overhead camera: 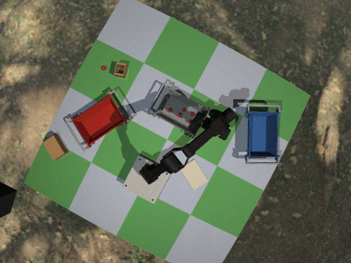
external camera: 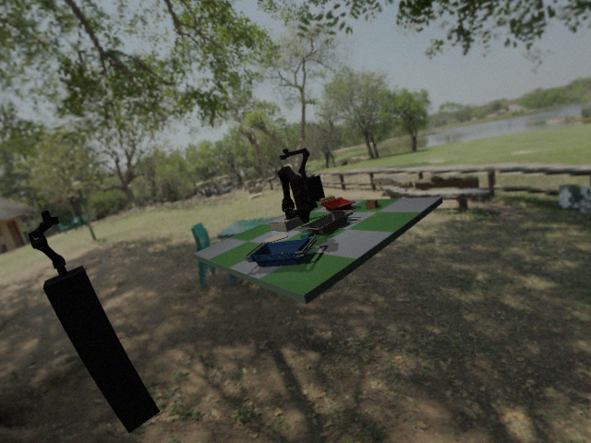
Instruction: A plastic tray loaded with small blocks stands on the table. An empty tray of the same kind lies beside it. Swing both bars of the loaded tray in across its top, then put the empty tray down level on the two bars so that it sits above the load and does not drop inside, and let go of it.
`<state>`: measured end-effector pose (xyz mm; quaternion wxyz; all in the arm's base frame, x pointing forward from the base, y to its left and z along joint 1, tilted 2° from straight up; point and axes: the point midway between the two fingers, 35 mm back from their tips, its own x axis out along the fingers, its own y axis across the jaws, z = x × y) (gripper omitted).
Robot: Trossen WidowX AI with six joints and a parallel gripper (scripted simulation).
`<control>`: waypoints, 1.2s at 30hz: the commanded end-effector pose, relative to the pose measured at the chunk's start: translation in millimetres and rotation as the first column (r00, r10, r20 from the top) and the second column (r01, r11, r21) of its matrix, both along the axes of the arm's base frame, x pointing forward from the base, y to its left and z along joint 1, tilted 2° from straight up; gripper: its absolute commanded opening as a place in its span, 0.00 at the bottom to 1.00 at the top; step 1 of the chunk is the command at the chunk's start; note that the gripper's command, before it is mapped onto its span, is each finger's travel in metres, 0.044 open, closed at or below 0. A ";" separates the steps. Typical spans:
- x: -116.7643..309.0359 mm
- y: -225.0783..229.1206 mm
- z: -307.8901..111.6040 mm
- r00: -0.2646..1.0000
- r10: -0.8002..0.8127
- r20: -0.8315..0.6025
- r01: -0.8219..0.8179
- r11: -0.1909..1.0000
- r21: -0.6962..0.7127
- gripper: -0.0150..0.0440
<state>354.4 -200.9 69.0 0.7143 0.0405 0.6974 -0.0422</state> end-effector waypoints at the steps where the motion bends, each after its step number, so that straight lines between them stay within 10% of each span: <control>1: 1.2 0.3 -13.6 1.000 0.006 -0.001 -0.006 1.000 0.010 0.40; 36: 5.9 48.2 -23.3 1.000 0.006 -0.001 -0.006 1.000 0.014 0.40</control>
